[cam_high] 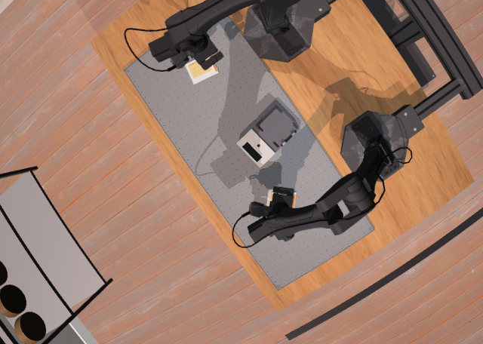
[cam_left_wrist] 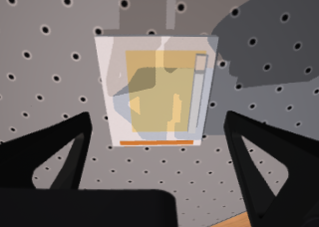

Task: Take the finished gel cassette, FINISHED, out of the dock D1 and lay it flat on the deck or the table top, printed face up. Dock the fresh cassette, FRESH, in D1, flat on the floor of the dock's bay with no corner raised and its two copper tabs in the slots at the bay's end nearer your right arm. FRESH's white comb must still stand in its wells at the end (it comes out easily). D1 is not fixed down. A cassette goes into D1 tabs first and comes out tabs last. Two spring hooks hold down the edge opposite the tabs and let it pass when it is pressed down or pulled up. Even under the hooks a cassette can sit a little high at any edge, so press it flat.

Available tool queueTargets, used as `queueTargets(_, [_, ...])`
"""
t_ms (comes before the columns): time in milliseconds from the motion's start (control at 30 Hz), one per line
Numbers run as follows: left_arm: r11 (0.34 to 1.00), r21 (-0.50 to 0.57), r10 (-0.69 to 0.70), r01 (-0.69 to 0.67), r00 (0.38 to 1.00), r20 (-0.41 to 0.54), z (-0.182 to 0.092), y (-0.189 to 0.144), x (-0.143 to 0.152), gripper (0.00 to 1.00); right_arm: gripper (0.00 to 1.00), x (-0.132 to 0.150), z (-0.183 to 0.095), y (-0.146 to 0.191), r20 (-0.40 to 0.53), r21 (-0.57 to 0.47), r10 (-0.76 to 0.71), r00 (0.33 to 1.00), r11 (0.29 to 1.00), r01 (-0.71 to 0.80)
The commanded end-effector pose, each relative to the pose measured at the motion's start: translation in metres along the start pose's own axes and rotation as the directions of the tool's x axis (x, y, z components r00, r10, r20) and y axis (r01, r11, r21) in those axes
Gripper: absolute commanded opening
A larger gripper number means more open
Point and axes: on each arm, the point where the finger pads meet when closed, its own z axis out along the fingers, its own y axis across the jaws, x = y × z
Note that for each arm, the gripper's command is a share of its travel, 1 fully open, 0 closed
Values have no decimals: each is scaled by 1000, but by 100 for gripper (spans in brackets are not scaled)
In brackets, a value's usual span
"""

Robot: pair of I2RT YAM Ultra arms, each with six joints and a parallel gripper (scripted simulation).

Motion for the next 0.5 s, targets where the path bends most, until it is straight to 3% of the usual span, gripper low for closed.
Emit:
queueTargets(0, [1000, -10, -2, 2, 1000, 11, -1, 2, -2, 98, 100, -6, -11, -6, 29, 14, 8, 1000, 1000, -9])
queueTargets(467, [1000, -9, -5, 5, 1000, 11, 7, 2, -1, 98, 100, -6, -11, -6, 29, 14, 8, 1000, 1000, -9])
